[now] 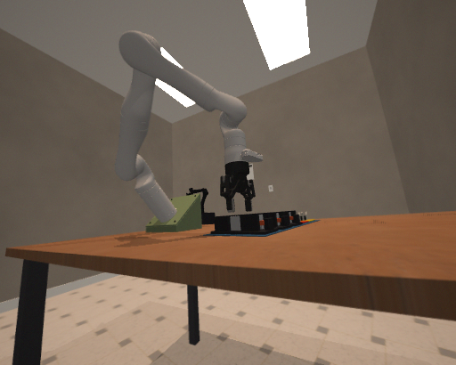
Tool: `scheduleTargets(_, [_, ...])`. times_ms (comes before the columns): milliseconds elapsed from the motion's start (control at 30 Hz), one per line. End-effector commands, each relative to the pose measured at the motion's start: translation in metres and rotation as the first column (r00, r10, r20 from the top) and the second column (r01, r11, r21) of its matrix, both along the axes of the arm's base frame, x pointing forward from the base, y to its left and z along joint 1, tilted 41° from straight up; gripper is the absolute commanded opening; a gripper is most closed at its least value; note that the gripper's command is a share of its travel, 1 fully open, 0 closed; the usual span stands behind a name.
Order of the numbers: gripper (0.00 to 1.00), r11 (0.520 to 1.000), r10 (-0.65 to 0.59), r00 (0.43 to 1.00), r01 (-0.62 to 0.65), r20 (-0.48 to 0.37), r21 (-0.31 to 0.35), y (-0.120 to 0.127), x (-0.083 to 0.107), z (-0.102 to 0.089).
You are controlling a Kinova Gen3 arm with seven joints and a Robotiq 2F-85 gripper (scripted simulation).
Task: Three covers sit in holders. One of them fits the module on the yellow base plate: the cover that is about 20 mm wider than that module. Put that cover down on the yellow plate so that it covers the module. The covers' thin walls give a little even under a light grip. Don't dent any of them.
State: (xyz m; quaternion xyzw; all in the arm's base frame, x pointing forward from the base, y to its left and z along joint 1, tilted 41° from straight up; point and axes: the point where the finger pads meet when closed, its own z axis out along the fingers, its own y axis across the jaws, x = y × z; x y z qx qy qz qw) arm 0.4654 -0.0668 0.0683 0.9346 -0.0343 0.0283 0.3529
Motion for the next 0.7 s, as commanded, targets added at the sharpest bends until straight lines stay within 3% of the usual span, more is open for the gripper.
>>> scheduleTargets(0, [1.0,1.0,0.001,1.0,-0.001,0.001,0.001,-0.0017,0.0006,-0.0023])
scheduleTargets(667, [1.0,1.0,0.001,1.0,-0.001,0.001,0.001,-0.0083,0.0009,-0.0098])
